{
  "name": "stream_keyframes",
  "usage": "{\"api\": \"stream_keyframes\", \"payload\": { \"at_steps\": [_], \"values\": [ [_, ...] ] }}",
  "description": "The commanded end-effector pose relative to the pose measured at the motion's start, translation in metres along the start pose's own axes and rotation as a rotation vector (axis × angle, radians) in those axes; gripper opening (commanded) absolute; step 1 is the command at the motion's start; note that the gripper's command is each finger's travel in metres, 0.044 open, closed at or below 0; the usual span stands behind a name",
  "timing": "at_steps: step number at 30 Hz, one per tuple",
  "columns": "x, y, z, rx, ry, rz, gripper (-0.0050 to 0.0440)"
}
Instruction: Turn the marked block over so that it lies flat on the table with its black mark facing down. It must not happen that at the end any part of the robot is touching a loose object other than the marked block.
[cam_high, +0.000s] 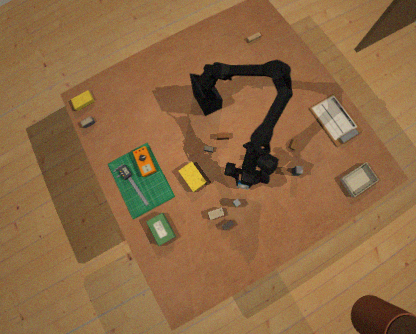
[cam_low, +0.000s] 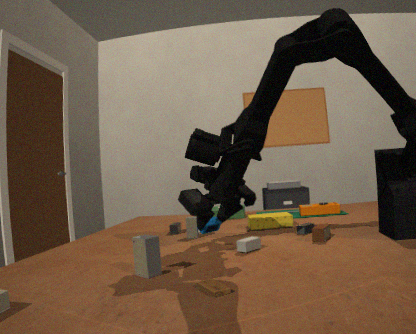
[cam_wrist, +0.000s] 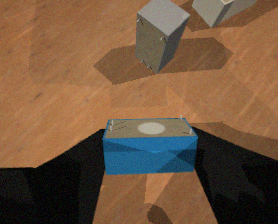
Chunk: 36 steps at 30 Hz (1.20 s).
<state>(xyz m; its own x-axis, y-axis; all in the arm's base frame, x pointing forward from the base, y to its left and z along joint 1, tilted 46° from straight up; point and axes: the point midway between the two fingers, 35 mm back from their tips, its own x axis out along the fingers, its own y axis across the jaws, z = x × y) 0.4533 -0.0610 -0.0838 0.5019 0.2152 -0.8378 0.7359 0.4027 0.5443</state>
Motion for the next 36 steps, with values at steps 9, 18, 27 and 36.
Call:
{"api": "stream_keyframes", "payload": {
  "at_steps": [9,18,27,36],
  "values": [
    [0.0062,-0.0005,0.0028,0.009,-0.400,0.013,-0.0050],
    [0.0061,0.0005,0.0036,0.010,-0.431,0.016,-0.0050],
    [0.0042,0.0034,0.0049,0.009,-0.433,0.023,-0.0050],
    [0.0042,0.0034,0.0049,0.009,-0.433,0.023,-0.0050]
  ]
}}
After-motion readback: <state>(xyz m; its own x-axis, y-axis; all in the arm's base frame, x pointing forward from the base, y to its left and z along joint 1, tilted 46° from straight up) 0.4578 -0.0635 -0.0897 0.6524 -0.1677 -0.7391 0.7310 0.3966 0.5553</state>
